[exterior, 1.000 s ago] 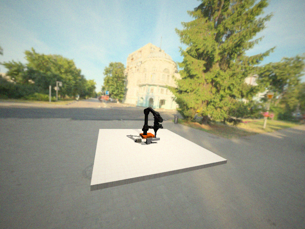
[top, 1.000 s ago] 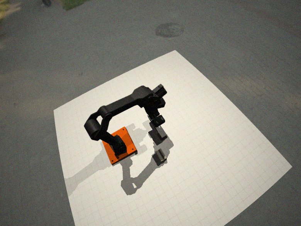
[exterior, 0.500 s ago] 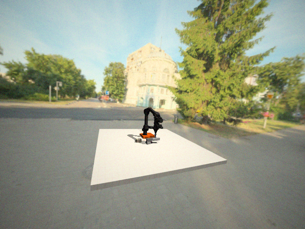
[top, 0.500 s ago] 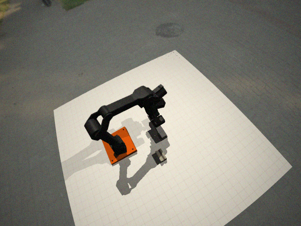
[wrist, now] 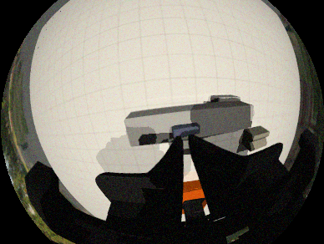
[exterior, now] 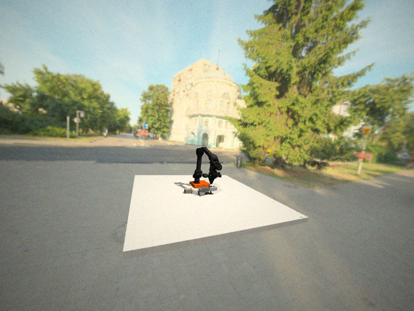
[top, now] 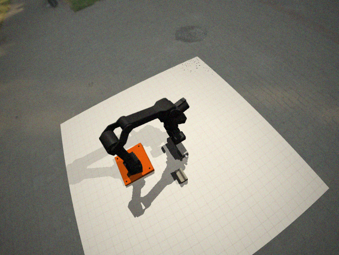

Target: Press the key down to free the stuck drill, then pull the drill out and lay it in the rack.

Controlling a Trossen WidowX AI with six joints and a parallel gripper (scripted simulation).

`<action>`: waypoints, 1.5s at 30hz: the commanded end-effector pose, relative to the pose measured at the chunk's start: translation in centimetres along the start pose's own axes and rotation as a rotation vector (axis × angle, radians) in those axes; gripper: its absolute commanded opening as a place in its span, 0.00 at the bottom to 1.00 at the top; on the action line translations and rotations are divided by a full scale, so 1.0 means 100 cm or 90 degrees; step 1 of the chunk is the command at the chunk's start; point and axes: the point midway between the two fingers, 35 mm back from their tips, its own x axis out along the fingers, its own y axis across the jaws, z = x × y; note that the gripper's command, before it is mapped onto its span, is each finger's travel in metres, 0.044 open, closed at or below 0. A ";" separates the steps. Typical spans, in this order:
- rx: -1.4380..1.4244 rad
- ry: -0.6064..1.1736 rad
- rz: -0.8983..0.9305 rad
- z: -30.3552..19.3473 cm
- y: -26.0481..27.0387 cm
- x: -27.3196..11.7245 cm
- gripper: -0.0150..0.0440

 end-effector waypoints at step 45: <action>-1.000 0.016 0.001 0.000 -0.162 0.040 1.00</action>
